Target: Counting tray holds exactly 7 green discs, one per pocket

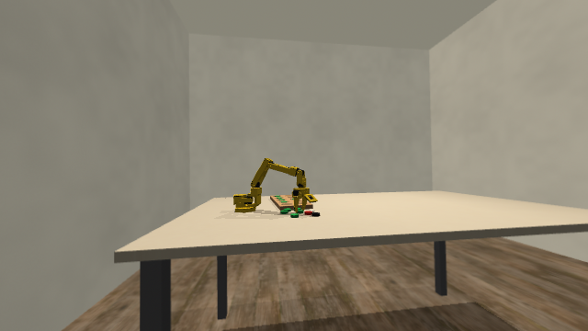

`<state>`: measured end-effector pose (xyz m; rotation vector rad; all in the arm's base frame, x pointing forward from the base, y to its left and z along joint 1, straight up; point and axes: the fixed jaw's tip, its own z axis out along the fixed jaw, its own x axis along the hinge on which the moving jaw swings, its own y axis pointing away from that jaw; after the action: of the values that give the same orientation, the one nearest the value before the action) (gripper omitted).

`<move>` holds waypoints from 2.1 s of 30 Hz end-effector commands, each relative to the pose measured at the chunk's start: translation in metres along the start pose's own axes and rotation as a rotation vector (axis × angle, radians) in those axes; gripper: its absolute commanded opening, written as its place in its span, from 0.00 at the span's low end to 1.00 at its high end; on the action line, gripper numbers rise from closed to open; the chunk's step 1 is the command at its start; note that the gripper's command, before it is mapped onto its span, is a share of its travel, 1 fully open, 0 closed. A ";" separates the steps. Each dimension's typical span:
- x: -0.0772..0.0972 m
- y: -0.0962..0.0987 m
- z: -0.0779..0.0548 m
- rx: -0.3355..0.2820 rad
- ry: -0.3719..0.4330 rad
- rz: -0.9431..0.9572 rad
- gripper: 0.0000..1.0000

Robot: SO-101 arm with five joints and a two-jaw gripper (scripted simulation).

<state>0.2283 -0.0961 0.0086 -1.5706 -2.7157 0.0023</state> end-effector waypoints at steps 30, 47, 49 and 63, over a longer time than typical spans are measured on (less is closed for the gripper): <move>-0.009 0.003 -0.036 -0.054 -0.075 0.005 0.00; -0.008 0.001 -0.050 -0.054 -0.075 0.005 0.00; -0.008 0.001 -0.050 -0.054 -0.075 0.005 0.00; -0.009 0.001 -0.052 -0.055 -0.077 -0.001 0.00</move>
<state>0.2249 -0.0980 0.0414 -1.5705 -2.7192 0.0017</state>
